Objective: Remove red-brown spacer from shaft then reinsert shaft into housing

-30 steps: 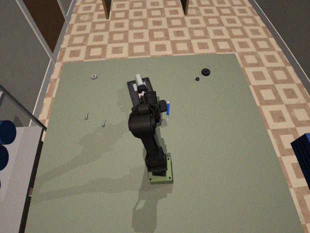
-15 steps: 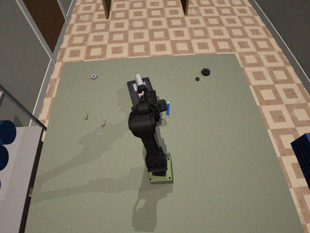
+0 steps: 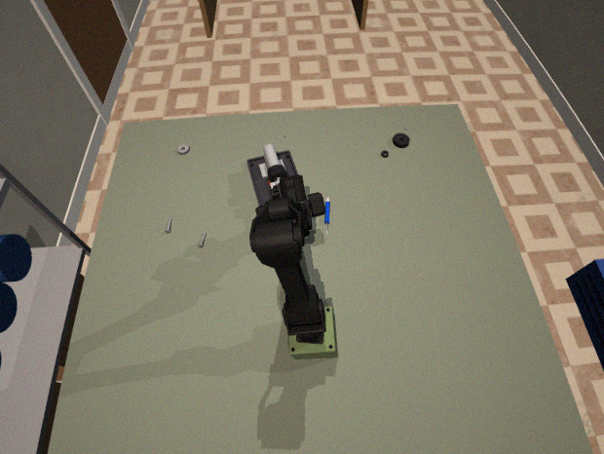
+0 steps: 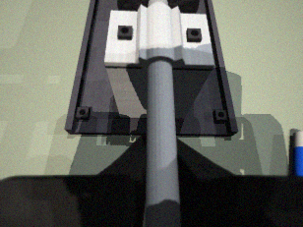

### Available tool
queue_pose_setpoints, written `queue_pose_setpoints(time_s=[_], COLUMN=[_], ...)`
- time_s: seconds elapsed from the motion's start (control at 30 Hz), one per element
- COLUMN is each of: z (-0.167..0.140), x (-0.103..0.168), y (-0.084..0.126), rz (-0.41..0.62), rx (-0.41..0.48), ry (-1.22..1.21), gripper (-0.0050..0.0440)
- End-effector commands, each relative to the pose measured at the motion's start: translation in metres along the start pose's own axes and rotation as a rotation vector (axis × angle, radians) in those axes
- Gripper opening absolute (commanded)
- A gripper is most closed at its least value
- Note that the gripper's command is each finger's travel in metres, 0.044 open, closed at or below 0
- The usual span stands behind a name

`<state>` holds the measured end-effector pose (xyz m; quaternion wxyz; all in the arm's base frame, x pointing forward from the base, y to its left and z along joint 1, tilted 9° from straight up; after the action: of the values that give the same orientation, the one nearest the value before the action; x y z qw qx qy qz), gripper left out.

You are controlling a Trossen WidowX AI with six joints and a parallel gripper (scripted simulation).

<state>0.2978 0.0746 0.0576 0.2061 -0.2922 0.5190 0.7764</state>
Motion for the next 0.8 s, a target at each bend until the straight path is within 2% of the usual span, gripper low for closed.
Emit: queue_pose_setpoints(time_s=[0.0, 0.77], z=[0.0025, 0.0034], x=[-0.0147, -0.0188], y=[-0.0005, -0.0041], rz=[-0.039, -0.040], rx=[-0.005, -0.005], ry=[0.004, 0.004], gripper=[-0.0050, -0.0050])
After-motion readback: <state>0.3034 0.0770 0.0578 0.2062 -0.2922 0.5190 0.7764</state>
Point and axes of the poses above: the point midway between the two fingers, 35 mm back from their tips, its own y axis back along the fingers, its own z axis across the jaws, x = y × z, the point moved 7 cm from there along y, back along the fingers, and after that the axes turned 12 degrees about -y, right-handed, at the moved point
